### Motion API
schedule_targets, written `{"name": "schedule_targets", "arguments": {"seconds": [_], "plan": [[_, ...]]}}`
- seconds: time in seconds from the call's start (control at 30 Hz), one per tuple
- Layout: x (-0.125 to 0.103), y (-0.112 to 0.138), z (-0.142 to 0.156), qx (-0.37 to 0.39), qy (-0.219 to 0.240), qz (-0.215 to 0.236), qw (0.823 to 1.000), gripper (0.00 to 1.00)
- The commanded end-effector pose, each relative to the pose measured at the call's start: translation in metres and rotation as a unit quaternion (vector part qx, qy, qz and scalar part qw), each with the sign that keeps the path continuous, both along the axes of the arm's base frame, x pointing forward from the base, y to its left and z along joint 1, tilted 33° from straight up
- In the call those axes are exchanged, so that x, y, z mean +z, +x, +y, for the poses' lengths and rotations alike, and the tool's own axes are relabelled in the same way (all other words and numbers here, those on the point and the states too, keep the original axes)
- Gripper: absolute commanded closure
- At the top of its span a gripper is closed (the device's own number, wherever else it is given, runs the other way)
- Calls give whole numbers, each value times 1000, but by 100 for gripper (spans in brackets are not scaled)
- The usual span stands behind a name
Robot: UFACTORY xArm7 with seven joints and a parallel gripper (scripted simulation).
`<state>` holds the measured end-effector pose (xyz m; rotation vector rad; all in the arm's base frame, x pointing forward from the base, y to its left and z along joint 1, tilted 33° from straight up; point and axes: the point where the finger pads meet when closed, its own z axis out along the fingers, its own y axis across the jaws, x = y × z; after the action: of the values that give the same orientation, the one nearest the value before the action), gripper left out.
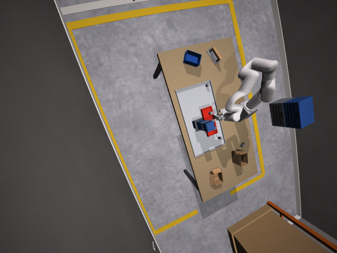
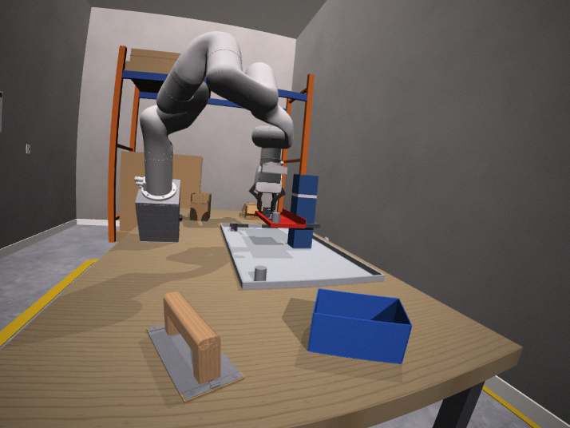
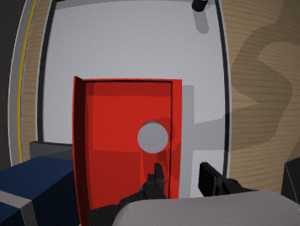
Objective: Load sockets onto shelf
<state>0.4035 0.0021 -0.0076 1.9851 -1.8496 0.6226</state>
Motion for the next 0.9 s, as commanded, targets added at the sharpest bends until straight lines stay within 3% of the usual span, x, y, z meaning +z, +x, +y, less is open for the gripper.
{"name": "schedule_targets", "arguments": {"seconds": [0.0,0.33,0.87], "plan": [[-5,1,-2,1,0,-1,1000,53],[-21,4,-12,1,0,-1,1000,53],[-27,5,-16,1,0,-1,1000,53]]}}
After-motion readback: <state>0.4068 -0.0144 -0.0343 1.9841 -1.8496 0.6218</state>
